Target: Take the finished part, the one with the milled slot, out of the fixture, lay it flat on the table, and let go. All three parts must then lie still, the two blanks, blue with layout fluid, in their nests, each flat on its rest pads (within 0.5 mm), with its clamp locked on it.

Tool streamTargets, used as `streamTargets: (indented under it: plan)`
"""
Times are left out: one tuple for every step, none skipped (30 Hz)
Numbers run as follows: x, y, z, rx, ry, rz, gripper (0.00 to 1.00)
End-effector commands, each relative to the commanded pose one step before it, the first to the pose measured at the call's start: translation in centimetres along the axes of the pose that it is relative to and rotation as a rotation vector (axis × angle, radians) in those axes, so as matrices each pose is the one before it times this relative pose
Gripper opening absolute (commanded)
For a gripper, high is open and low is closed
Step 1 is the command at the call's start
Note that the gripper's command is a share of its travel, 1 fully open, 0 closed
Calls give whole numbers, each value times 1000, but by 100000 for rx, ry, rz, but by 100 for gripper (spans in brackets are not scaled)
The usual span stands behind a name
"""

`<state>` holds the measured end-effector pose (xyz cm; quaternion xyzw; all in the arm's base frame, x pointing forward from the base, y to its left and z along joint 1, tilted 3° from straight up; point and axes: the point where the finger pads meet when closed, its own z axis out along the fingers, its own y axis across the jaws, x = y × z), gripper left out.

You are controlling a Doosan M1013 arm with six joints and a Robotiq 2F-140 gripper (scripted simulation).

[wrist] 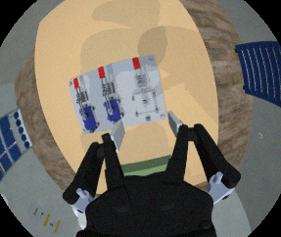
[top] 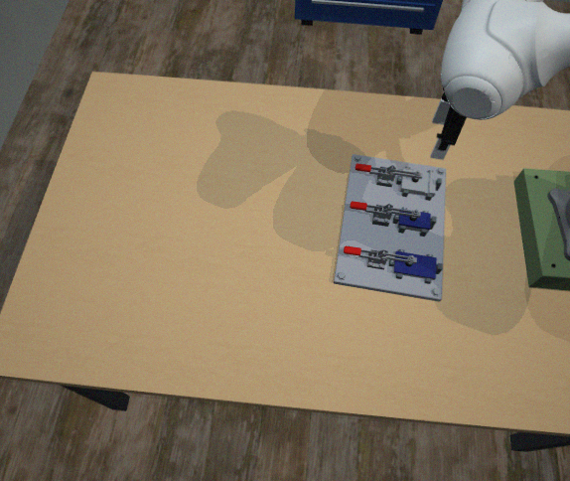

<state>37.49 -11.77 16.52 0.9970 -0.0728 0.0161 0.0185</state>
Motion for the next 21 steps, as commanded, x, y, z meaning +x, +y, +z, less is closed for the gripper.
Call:
streamTargets:
  plan:
    - [-166,-57,-66,126,-187,23,58]
    - [-1,0,1,-2,-1,3,58]
    - [-1,0,1,-2,-1,3,58]
    - [-1,0,1,-2,-1,3,58]
    - [-1,0,1,-2,-1,3,58]
    - [-1,0,1,-2,-1,3,58]
    - [-1,0,1,-2,-1,3,28]
    - [0,0,0,0,0,0,28]
    - [0,0,0,0,0,0,28]
    - [-1,0,1,-2,-1,3,28]
    - [-1,0,1,-2,-1,3,28]
    - [-1,0,1,-2,-1,3,28]
    - [-1,0,1,-2,-1,3,28]
    - [-1,0,1,-2,-1,3,28]
    - [-1,0,1,-2,-1,3,28]
    - [-1,0,1,-2,-1,3,28]
    - [-1,0,1,-2,-1,3,28]
    - [-1,0,1,-2,-1,3,28]
    - [-1,0,1,-2,-1,3,28]
    - [-1,0,1,-2,-1,3,28]
    - [-1,0,1,-2,-1,3,28]
